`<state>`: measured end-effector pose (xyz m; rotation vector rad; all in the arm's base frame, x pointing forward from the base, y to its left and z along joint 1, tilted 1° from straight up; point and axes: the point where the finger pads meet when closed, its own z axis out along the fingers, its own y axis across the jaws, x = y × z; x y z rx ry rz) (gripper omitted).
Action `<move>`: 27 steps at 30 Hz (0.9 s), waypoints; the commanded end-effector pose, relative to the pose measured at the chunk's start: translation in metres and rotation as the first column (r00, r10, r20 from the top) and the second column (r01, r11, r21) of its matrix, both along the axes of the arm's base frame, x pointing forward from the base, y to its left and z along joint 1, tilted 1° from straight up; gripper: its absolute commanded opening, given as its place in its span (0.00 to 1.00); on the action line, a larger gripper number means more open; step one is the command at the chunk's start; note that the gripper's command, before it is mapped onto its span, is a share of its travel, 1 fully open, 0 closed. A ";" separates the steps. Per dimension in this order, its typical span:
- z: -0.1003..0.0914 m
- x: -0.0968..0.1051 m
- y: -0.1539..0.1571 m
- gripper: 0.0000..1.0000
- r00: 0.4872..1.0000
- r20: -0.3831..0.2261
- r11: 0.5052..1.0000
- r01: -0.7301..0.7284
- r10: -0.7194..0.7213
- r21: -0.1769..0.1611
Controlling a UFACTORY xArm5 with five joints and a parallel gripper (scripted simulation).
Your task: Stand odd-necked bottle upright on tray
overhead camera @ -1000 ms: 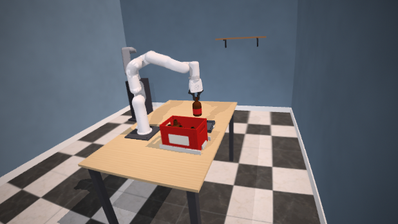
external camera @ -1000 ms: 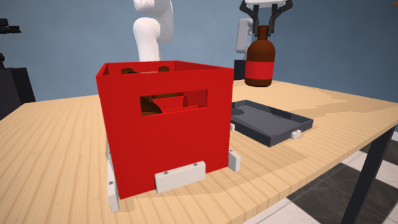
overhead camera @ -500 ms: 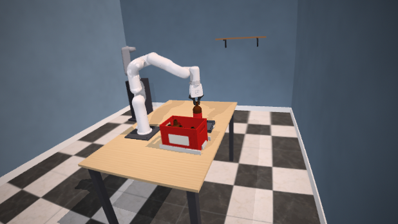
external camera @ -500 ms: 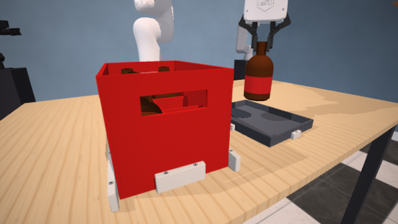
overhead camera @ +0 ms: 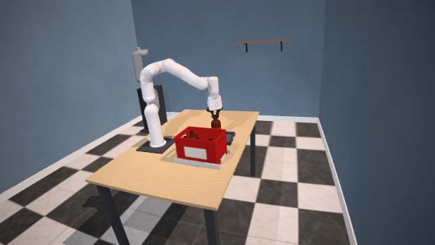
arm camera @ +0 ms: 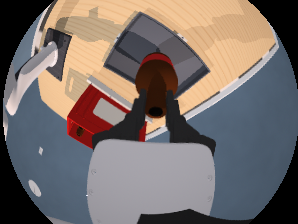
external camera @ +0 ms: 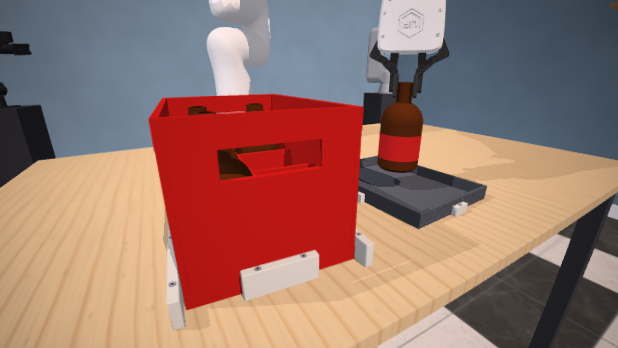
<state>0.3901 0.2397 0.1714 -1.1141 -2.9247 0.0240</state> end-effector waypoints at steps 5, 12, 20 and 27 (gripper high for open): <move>-0.008 0.001 0.000 0.00 1.000 0.003 1.000 0.000 0.000 0.002; -0.012 0.001 0.000 0.00 1.000 0.003 1.000 0.000 0.000 0.002; -0.014 0.001 0.000 0.00 1.000 0.003 1.000 0.000 0.000 0.002; -0.014 0.001 0.000 0.00 1.000 0.003 1.000 0.000 0.000 0.002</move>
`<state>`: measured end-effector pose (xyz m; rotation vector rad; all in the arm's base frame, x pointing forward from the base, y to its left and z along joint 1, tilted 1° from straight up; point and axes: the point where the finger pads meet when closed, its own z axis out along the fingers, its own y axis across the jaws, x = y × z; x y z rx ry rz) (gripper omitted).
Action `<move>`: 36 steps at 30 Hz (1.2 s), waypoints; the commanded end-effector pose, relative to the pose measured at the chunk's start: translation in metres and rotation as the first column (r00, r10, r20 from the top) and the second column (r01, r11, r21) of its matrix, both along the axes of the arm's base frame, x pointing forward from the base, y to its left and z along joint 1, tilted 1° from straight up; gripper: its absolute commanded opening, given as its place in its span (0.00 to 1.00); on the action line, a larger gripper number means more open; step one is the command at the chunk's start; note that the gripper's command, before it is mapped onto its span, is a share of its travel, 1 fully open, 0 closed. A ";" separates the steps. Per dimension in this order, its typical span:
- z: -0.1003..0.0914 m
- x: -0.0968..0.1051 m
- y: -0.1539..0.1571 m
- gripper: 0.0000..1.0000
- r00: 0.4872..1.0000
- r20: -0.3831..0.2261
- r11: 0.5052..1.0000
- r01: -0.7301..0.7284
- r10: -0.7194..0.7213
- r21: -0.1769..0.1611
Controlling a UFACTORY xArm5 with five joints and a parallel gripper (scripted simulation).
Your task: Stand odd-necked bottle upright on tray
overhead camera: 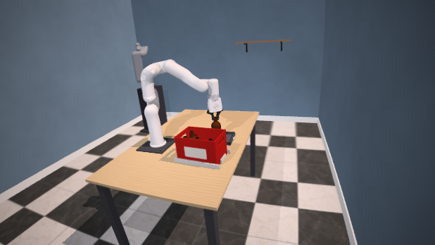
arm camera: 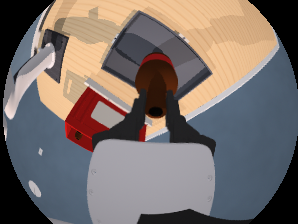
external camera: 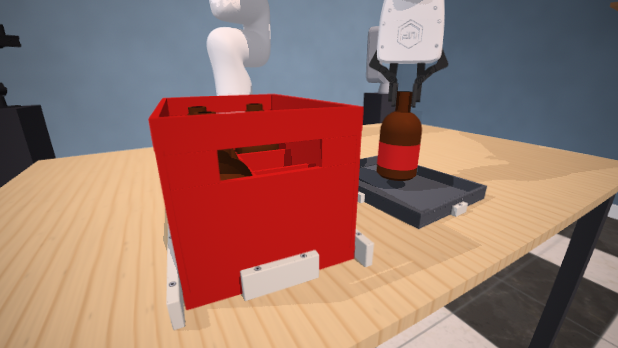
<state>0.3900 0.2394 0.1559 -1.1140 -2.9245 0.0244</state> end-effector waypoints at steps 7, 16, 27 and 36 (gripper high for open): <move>0.002 0.001 0.001 0.00 1.000 0.004 1.000 0.000 0.000 0.002; 0.001 0.001 0.001 0.00 1.000 0.004 1.000 0.000 0.000 0.002; 0.000 0.001 0.001 0.00 1.000 0.004 1.000 0.000 0.000 0.002; -0.002 0.001 0.001 0.00 1.000 0.004 1.000 0.000 0.000 0.002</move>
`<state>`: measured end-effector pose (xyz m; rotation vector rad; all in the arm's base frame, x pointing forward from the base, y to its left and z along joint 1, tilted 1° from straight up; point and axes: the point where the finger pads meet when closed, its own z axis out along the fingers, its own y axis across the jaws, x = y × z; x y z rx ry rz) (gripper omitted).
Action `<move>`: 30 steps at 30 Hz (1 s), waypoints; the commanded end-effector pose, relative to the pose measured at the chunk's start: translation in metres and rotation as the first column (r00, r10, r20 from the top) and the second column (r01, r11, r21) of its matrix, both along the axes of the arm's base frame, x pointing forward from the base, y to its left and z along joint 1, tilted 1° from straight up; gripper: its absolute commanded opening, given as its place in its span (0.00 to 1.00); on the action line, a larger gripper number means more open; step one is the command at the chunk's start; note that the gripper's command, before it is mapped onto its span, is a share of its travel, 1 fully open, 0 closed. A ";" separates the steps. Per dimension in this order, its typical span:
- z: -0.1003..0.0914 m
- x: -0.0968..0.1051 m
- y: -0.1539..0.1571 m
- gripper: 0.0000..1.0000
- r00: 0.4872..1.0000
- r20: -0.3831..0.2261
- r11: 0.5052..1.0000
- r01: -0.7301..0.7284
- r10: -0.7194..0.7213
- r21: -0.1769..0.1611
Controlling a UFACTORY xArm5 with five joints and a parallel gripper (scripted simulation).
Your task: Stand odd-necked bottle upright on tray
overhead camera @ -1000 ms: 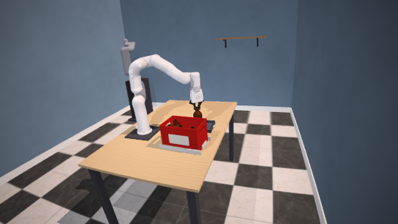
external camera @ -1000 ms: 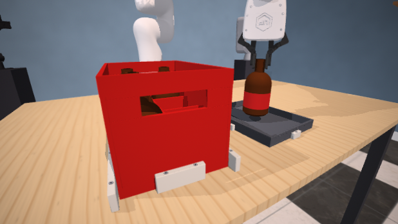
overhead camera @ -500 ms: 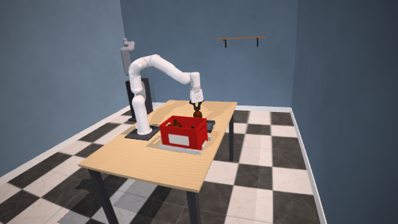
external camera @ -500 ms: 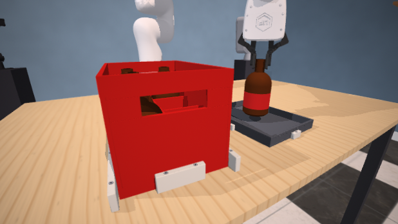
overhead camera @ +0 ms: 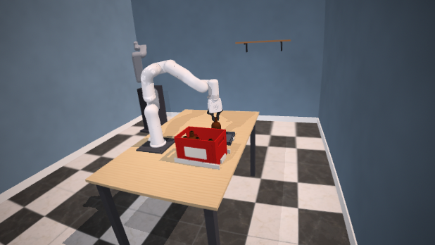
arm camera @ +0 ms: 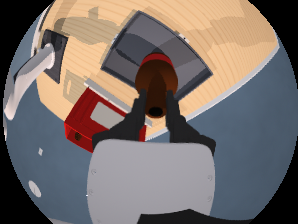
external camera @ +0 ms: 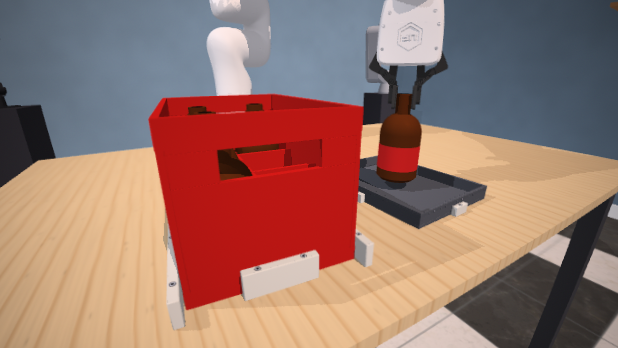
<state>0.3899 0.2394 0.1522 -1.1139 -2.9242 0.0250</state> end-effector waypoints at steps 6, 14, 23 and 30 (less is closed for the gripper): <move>-0.001 0.001 0.001 0.00 1.000 0.004 1.000 0.000 0.000 0.002; -0.005 0.001 0.001 0.00 1.000 0.004 1.000 0.000 0.000 0.002; -0.008 0.001 0.001 0.00 1.000 0.004 1.000 0.000 0.000 0.002; -0.011 0.001 0.001 0.00 1.000 0.004 1.000 0.000 0.000 0.002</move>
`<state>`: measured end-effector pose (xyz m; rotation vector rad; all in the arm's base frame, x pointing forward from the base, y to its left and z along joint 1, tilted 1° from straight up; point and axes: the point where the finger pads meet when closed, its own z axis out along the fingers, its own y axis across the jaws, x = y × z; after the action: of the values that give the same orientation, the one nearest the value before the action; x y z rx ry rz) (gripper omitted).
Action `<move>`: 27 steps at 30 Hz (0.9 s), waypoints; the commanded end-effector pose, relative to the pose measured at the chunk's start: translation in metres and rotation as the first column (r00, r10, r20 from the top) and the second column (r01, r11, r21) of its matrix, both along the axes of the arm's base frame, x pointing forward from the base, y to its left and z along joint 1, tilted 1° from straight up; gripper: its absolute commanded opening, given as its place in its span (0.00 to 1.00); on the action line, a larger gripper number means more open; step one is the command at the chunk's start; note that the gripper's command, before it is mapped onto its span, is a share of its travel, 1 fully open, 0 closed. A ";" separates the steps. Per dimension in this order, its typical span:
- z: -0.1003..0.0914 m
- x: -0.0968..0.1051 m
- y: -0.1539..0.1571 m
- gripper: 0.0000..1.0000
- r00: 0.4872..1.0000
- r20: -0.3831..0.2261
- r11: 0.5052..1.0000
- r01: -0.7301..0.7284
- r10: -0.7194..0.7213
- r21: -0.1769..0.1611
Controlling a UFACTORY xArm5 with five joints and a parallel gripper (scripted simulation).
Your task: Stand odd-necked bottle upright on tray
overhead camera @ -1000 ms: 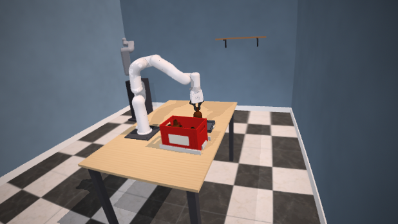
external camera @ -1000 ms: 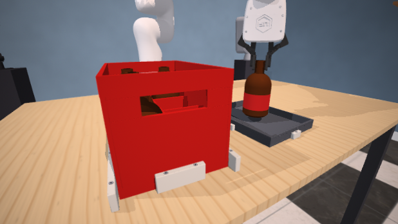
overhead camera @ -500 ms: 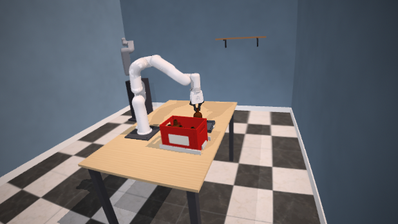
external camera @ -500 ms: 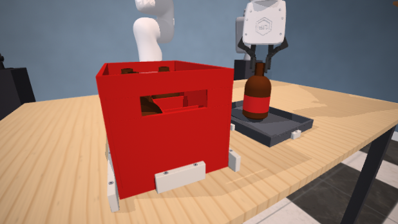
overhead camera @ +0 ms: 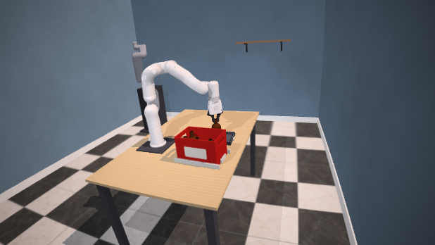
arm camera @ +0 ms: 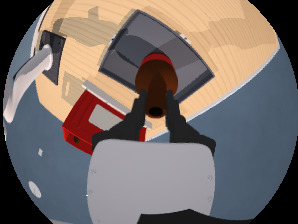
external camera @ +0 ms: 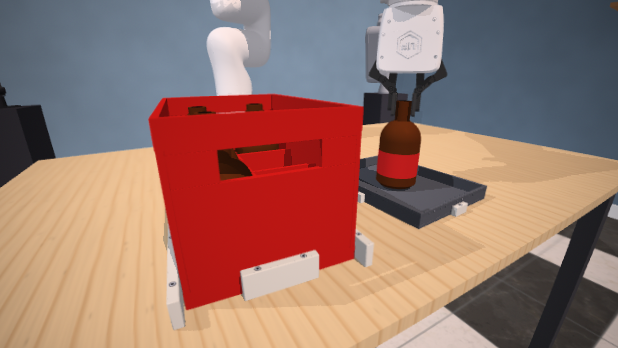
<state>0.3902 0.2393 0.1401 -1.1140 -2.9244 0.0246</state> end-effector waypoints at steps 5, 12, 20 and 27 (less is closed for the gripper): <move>0.000 0.001 0.001 0.00 1.000 0.004 1.000 0.000 0.000 0.002; -0.001 0.001 0.001 0.00 1.000 0.004 1.000 0.000 0.000 0.002; -0.002 0.001 0.001 0.00 1.000 0.004 1.000 0.000 0.000 0.002; -0.002 0.001 0.001 0.00 1.000 0.004 1.000 0.000 0.000 0.002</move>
<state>0.3903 0.2392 0.1367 -1.1140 -2.9245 0.0245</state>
